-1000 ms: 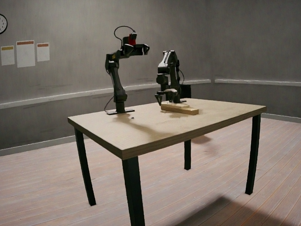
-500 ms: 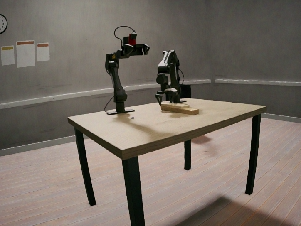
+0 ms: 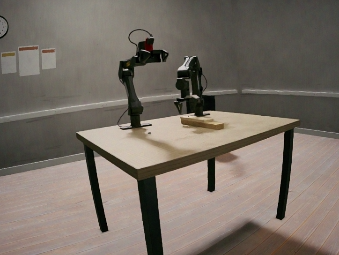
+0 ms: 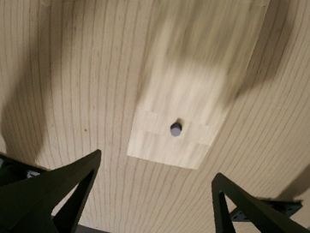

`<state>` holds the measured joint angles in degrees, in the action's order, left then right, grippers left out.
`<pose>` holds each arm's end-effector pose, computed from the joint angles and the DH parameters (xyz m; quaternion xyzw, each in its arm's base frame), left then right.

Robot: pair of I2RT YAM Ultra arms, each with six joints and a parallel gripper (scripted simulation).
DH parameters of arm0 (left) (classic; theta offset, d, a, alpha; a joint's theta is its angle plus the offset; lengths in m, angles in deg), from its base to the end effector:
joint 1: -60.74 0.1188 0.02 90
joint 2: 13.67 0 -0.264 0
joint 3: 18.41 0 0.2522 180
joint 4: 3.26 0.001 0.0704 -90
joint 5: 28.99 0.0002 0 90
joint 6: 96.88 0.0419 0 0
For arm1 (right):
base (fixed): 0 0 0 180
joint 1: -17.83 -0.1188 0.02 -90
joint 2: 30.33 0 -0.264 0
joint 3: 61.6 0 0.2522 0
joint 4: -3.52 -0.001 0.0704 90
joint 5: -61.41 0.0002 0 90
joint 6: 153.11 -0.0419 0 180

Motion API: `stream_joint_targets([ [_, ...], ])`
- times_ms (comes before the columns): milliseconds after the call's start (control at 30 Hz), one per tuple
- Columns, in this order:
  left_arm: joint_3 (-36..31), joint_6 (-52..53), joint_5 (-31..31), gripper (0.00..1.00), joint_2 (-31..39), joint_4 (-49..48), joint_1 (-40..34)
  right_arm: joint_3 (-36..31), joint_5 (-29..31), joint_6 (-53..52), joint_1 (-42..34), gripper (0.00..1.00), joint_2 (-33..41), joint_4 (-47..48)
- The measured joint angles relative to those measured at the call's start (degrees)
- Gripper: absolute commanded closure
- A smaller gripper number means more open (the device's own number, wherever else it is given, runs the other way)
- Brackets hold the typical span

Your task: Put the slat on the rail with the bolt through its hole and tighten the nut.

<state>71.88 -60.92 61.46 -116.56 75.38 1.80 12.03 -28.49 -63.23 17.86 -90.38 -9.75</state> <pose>0.1669 -0.2758 0.2089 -0.0427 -0.9990 -0.0069 0.0092 0.2456 0.0008 0.4072 0.0015 0.7052 -0.0001 0.7090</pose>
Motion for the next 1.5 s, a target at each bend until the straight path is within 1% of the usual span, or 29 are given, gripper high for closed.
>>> stream_joint_targets([
  [500, 0.0, 0.2, 0.0, 0.0, 0.0, 0.1, 0.0, 0.0, 0.0, 0.0, 0.0, 0.0, 0.0, 0.0],
  [667, 0.0, 1.6, -0.1, 0.0, 1.3, -1.7, 1.7, 0.0, 0.0, 0.0, 0.0, 0.0, 0.0, 0.0],
  [933, -0.1, 7.3, -0.5, 0.0, 7.3, -8.4, 10.0, 0.0, 0.0, 0.0, 0.0, 0.0, 0.0, 0.0],
  [1133, -2.1, 12.3, -0.7, 0.0, 11.4, -14.3, 15.8, 0.0, 0.0, 0.0, 0.0, 0.0, 0.0, 0.0],
  [1300, -3.3, 15.7, -0.8, 0.0, 13.4, -18.3, 18.6, 0.0, 0.0, 0.0, 0.0, 0.0, 0.0, 0.0],
  [1500, -5.0, 20.3, -0.8, 0.0, 17.5, -23.5, 24.2, 0.0, 0.0, 0.0, 0.0, 0.0, 0.0, 0.0],
])
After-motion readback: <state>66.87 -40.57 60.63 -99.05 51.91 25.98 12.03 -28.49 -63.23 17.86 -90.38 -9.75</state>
